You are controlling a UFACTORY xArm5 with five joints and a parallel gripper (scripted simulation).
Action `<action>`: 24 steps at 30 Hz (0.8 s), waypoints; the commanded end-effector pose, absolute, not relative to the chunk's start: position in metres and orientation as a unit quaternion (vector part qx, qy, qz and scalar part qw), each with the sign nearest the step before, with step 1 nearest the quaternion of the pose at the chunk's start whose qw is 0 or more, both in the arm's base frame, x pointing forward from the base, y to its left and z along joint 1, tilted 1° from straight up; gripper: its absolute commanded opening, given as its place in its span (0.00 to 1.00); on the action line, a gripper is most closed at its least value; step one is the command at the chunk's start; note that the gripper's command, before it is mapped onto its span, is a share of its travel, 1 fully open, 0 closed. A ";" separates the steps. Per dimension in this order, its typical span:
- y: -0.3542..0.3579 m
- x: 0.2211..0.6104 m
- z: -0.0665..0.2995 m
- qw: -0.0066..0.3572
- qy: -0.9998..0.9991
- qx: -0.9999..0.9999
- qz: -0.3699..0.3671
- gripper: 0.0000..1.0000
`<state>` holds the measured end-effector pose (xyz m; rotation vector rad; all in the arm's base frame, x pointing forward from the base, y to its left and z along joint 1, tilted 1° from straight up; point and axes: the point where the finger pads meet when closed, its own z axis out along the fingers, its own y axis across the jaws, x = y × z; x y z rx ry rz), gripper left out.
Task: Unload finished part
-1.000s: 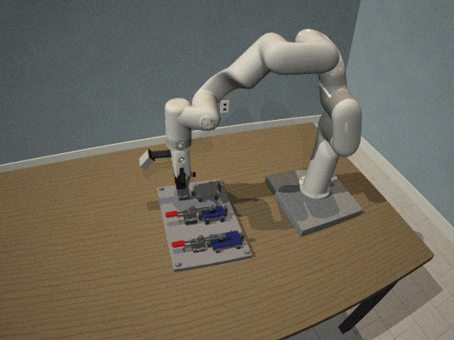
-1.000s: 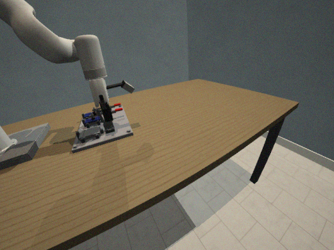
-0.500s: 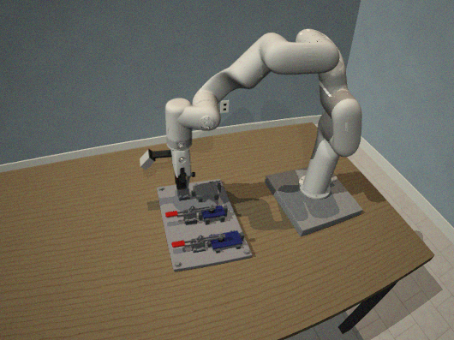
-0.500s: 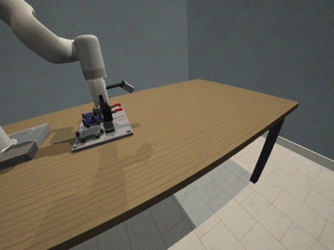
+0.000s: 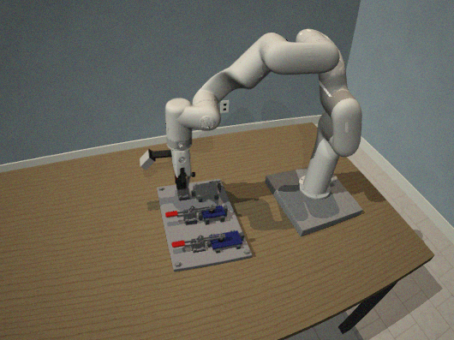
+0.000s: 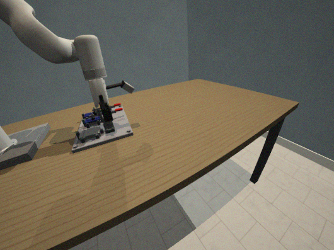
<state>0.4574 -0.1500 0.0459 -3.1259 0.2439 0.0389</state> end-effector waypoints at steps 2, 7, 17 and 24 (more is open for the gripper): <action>-0.150 0.458 0.047 0.003 0.078 -0.997 0.011 0.00; -0.150 0.458 0.047 0.003 0.078 -0.997 0.011 0.00; -0.150 0.455 0.047 0.003 0.078 -0.997 0.011 0.00; -0.150 0.454 0.047 0.003 0.078 -0.997 0.011 0.00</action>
